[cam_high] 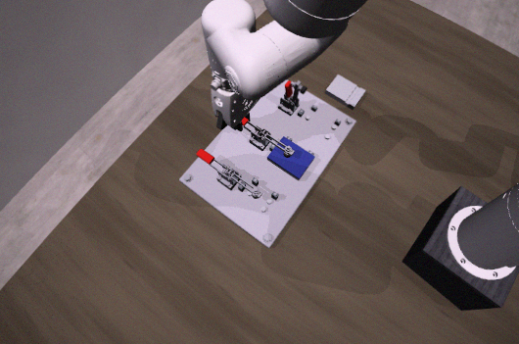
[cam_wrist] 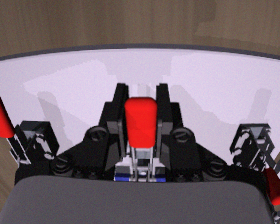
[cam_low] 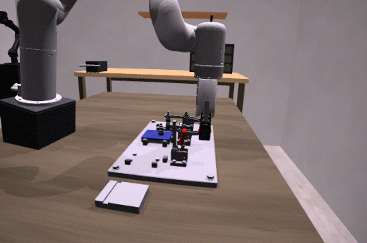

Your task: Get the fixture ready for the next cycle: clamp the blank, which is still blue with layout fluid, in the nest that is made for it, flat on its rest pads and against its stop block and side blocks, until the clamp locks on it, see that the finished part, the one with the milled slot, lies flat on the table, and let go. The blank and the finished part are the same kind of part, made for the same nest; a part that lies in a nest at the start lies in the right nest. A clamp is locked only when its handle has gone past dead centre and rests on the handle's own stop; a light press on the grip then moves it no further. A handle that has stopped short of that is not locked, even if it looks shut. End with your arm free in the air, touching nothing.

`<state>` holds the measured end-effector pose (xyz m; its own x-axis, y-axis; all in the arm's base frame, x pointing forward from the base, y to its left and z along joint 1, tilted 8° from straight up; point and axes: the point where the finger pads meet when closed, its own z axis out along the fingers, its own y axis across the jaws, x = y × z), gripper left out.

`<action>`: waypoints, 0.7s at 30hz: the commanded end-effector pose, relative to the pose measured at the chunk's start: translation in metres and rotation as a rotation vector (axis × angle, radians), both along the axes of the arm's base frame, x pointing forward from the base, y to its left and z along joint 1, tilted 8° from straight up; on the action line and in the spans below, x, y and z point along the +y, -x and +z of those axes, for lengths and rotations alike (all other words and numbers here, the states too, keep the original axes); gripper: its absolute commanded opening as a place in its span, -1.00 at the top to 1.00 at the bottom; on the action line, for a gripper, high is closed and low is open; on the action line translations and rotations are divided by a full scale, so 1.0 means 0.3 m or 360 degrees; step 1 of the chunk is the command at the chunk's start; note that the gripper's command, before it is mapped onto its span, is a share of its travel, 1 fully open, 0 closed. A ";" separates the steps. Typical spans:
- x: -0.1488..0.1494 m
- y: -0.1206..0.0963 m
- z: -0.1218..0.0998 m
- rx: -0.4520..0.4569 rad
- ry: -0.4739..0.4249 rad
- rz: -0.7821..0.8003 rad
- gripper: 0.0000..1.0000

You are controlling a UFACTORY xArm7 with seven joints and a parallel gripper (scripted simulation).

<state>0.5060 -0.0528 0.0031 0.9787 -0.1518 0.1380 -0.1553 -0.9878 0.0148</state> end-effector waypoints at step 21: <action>0.000 -0.011 -0.012 -0.0004 0.0000 0.0000 1.00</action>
